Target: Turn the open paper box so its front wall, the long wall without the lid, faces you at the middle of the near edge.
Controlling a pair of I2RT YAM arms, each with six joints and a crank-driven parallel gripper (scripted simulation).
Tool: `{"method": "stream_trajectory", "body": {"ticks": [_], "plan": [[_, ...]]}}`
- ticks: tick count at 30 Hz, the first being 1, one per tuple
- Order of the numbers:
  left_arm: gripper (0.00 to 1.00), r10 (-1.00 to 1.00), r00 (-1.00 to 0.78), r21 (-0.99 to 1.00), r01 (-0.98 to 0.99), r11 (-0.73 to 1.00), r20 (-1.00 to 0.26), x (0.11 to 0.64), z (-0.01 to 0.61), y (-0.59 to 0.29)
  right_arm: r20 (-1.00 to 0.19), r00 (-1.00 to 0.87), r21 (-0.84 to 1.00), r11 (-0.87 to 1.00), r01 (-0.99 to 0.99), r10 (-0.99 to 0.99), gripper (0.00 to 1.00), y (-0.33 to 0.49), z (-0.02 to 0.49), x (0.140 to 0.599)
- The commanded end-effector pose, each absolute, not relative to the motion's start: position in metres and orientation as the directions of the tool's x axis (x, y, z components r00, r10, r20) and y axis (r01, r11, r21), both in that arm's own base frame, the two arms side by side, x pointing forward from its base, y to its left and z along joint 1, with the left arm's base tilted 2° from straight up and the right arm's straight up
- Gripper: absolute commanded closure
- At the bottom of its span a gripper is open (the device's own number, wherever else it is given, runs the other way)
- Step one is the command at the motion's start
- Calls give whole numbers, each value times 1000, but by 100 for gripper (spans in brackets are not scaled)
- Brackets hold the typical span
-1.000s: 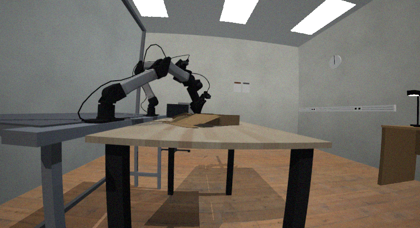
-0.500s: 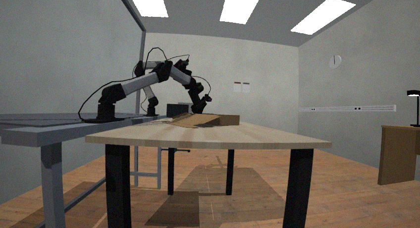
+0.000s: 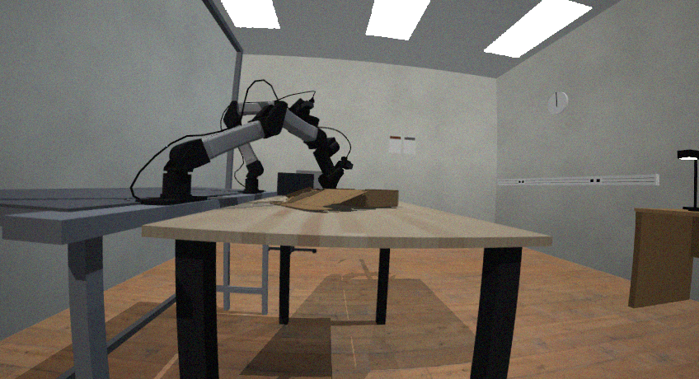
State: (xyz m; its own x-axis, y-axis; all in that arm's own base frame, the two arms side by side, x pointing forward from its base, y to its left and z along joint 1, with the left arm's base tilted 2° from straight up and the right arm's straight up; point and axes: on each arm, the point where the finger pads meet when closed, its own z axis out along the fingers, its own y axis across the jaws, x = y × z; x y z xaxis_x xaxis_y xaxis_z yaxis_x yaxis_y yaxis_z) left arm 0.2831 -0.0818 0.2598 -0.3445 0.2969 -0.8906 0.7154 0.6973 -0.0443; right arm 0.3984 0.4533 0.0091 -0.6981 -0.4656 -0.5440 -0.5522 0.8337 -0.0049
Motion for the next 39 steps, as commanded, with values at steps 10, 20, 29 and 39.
{"method": "stream_trajectory", "body": {"ticks": [10, 20, 29, 39], "plan": [[0, 304, -308, -15, 724, 689, -901, 286, 274, -83, -602, -621, 10, 773, -634, -501, 100, 446, 41, 394], [0, 305, -308, -15, 724, 689, -901, 286, 274, -83, -601, -581, 5, 725, -689, -549, 100, 436, 40, 384], [0, 305, -308, -15, 724, 689, -901, 286, 274, -83, -602, -533, 0, 667, -745, -595, 100, 426, 39, 375], [0, 305, -308, -15, 724, 689, -901, 286, 274, -83, -602, -488, -4, 614, -789, -632, 100, 416, 39, 367]]}}
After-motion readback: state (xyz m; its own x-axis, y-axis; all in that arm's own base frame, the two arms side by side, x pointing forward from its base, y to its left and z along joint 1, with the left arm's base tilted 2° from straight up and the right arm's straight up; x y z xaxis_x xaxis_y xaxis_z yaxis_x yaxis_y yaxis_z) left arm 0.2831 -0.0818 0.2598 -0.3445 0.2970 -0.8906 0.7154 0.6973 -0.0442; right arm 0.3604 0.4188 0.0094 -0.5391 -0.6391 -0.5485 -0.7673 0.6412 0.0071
